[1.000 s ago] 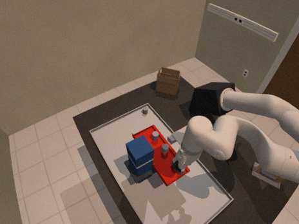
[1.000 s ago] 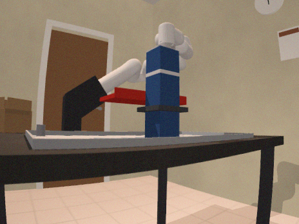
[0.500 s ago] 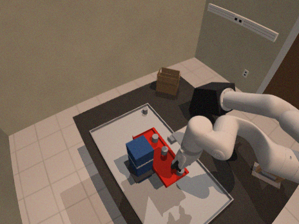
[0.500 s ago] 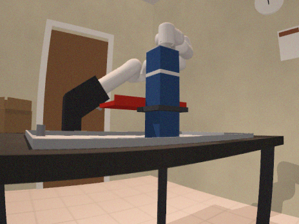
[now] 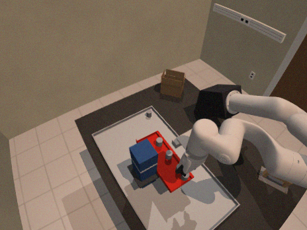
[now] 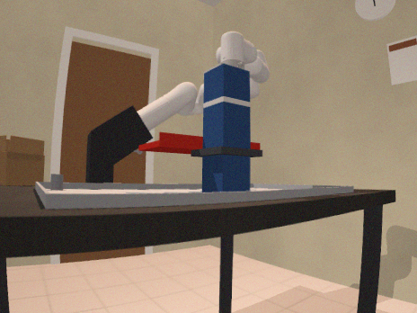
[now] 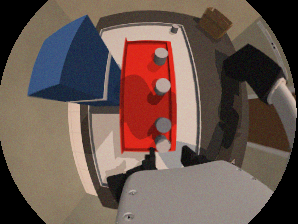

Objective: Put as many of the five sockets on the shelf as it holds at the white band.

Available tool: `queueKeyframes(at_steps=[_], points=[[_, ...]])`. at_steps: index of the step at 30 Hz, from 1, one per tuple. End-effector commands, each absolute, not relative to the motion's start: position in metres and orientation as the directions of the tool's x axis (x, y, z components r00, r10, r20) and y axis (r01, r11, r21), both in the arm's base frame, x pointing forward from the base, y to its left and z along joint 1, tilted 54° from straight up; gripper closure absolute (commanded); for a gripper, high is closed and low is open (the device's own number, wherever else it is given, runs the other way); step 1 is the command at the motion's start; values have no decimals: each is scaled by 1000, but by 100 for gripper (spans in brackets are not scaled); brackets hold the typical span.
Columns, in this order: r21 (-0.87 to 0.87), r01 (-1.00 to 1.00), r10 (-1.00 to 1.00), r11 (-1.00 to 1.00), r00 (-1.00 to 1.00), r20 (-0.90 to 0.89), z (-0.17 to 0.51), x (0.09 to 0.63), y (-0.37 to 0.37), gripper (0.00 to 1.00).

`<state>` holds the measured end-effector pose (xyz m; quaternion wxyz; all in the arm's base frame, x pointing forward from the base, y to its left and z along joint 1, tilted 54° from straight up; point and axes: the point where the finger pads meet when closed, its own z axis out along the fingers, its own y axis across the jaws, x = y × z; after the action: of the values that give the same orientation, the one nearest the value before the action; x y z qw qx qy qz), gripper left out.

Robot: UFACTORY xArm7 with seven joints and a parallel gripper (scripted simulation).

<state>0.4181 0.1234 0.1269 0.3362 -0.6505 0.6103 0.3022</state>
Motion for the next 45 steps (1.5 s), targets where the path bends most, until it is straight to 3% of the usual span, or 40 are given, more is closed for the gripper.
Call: queueKeyframes(at_steps=[1, 45], points=[[-71, -997, -591, -25, 72, -803, 128, 419, 122, 48], [-71, -997, -591, -25, 72, -803, 166, 418, 70, 48]])
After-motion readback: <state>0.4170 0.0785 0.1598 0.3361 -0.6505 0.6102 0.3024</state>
